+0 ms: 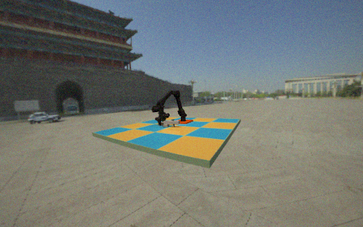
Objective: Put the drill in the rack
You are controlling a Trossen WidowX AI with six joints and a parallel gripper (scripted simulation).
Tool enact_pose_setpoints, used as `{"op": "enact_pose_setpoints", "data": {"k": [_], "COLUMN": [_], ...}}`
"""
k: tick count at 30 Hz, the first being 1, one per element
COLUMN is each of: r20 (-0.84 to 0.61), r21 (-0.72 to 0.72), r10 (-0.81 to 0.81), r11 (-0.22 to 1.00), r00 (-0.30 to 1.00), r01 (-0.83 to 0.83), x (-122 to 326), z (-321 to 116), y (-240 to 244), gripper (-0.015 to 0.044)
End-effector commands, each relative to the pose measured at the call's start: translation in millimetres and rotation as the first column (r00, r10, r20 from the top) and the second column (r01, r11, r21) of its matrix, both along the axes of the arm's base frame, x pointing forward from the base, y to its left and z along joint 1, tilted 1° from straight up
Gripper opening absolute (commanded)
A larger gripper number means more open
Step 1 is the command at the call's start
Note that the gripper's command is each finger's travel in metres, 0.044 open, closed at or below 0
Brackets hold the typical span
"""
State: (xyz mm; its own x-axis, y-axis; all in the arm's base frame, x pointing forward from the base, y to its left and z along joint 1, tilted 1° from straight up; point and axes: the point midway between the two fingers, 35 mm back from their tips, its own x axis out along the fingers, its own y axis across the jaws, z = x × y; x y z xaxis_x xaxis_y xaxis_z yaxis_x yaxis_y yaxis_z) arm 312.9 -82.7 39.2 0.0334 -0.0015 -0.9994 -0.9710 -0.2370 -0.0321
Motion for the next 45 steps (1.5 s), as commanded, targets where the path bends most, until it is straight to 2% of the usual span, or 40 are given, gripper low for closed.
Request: {"op": "enact_pose_setpoints", "data": {"k": [1,10,13,45], "r20": [0.0,0.0,0.0,0.0], "r21": [0.0,0.0,0.0,-0.001], "r10": [0.0,0.0,0.0,-0.003], "r11": [1.0,1.0,1.0,1.0], "r00": [1.0,1.0,1.0,1.0], "r01": [0.0,0.0,0.0,0.003], "x": [0.1,0.1,0.1,9.1], "z": [0.4,0.4,0.4,0.4], "y": [-0.1,-0.1,-0.1,-37.5], "gripper": [0.0256,0.002,0.0,0.0]}}
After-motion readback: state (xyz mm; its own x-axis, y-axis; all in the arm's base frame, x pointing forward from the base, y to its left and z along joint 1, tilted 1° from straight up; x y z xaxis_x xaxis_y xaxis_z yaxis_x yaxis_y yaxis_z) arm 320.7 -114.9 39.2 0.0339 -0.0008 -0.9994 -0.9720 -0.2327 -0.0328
